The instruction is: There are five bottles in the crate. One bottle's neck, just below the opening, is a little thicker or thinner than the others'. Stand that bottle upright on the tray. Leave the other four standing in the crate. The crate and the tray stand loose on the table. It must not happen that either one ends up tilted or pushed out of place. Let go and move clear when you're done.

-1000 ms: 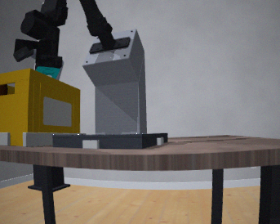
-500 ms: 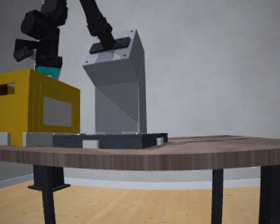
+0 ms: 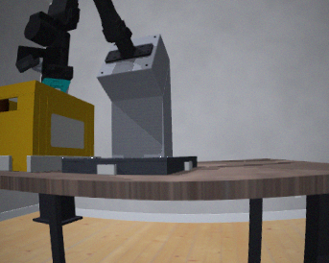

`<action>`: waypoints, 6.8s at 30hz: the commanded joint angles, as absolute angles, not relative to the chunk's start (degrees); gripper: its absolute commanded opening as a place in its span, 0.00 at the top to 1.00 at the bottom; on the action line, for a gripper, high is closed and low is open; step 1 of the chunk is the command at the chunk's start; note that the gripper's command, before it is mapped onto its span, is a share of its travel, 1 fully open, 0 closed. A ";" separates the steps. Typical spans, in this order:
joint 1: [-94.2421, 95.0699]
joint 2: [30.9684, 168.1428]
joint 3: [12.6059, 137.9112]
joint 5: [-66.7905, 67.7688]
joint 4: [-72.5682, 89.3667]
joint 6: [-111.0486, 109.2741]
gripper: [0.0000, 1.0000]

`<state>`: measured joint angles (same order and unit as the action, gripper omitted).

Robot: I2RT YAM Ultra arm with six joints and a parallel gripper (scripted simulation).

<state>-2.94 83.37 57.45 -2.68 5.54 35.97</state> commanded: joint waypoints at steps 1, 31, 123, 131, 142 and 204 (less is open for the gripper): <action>-2.69 82.75 59.19 -2.27 4.51 36.36 1.00; -2.69 82.75 59.19 -2.27 4.51 36.36 1.00; -4.33 65.11 54.60 -3.32 20.06 35.35 0.39; -4.34 65.11 54.60 -3.32 20.07 35.34 0.39; -4.34 65.11 54.60 -3.30 20.06 35.38 1.00; -19.45 82.09 88.24 -16.47 35.95 27.41 0.39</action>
